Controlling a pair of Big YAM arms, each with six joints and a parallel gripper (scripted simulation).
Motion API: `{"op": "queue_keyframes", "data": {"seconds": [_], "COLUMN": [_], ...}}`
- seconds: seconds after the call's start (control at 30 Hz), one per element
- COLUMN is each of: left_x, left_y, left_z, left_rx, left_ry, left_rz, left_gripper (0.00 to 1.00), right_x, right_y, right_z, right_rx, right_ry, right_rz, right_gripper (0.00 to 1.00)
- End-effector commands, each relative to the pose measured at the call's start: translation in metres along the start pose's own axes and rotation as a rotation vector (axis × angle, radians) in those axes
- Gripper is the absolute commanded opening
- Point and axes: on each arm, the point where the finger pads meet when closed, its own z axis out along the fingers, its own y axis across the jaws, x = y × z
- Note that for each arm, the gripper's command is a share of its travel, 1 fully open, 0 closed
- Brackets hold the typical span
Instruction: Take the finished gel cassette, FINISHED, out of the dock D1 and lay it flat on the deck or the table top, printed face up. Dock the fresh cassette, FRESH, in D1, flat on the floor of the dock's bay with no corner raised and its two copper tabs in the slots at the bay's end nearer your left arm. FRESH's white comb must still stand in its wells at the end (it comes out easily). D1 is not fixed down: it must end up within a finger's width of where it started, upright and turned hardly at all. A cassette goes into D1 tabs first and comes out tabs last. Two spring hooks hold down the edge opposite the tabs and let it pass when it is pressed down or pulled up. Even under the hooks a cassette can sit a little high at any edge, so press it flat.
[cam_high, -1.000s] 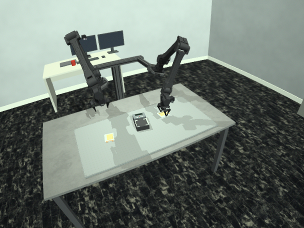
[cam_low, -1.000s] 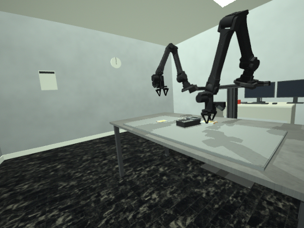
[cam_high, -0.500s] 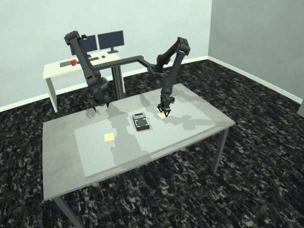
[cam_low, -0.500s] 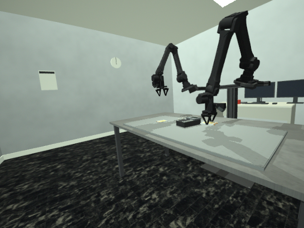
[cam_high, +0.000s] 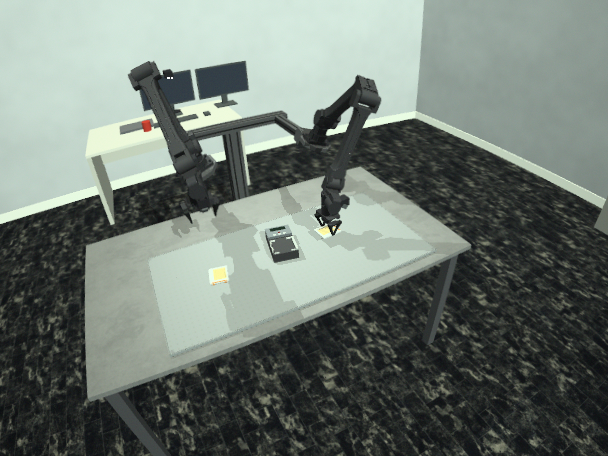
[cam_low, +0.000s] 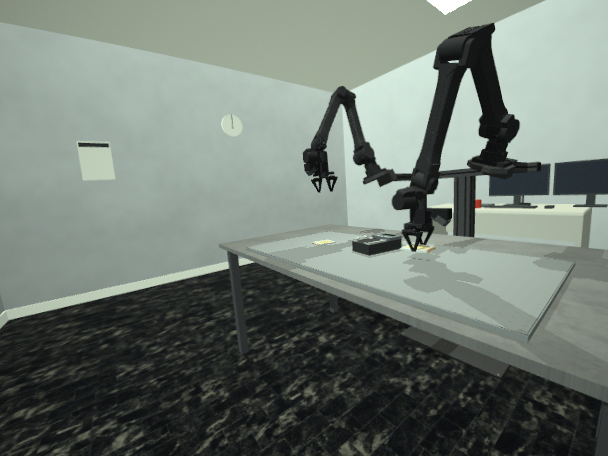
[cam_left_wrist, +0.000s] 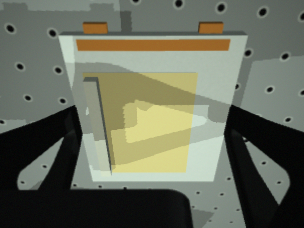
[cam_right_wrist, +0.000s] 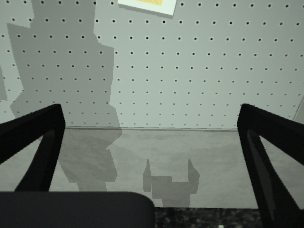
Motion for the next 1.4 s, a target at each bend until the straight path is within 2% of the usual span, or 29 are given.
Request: {"op": "queue_keyframes", "data": {"seconds": [0.0,1.37], "left_x": [-0.001,-0.001], "left_y": [0.0,0.001], "left_z": [0.005,0.021], "left_rx": [0.0,-0.001], "left_ry": [0.001,0.002], "left_rz": [0.001,0.001], "left_gripper": [0.0,0.0], "right_x": [-0.015,-0.015], "right_y": [0.001,0.001], "right_z": [-0.009,-0.009], "right_rx": [0.003,0.003], "right_ry": [-0.025,-0.025], "right_rz": [-0.001,-0.001], "right_gripper": [1.0,1.0]}}
